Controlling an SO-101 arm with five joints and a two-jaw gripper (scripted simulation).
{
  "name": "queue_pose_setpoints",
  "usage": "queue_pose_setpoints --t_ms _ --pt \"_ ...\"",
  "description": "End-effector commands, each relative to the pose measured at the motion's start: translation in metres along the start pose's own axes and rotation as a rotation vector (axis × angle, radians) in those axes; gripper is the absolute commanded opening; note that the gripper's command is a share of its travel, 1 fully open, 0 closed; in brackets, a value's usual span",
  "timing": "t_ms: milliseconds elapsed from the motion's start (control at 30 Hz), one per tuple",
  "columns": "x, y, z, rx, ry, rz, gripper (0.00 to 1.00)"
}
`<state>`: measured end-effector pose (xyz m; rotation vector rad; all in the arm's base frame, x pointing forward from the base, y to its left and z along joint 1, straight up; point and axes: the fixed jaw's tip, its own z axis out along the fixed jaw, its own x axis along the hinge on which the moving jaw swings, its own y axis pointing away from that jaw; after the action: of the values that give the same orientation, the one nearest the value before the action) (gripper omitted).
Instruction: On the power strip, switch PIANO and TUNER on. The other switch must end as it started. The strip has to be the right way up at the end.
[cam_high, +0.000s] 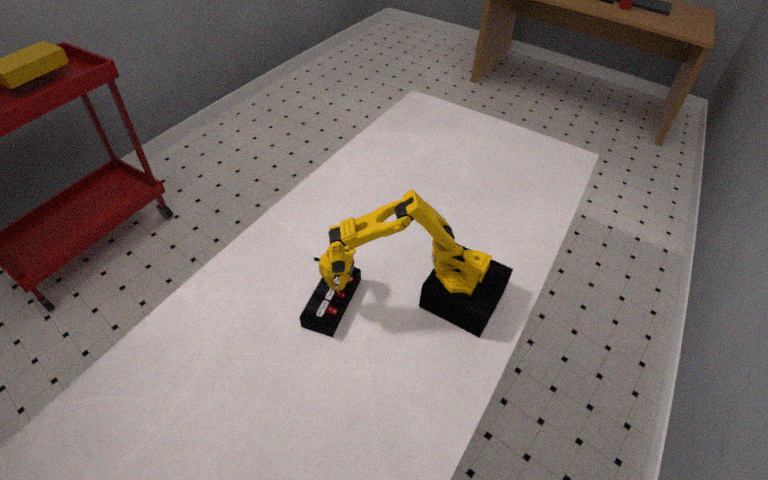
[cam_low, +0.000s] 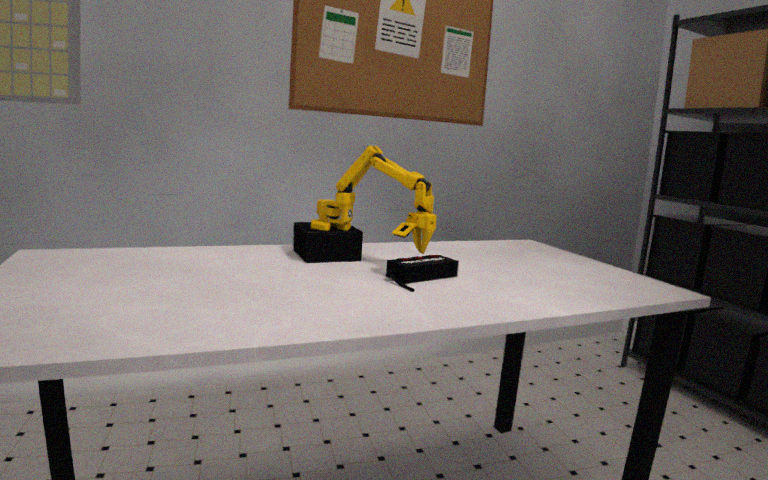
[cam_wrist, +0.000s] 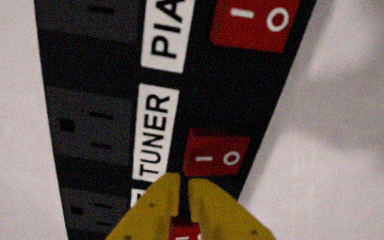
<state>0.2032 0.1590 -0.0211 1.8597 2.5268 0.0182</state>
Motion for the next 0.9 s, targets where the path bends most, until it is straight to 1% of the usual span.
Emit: queue_pose_setpoints --t_ms 0,867 --pt "-0.0030 -0.0012 0.0041 0.012 -0.004 0.005 0.00" --pt "-0.0041 -0.0037 0.0070 0.012 -0.004 0.005 0.00"
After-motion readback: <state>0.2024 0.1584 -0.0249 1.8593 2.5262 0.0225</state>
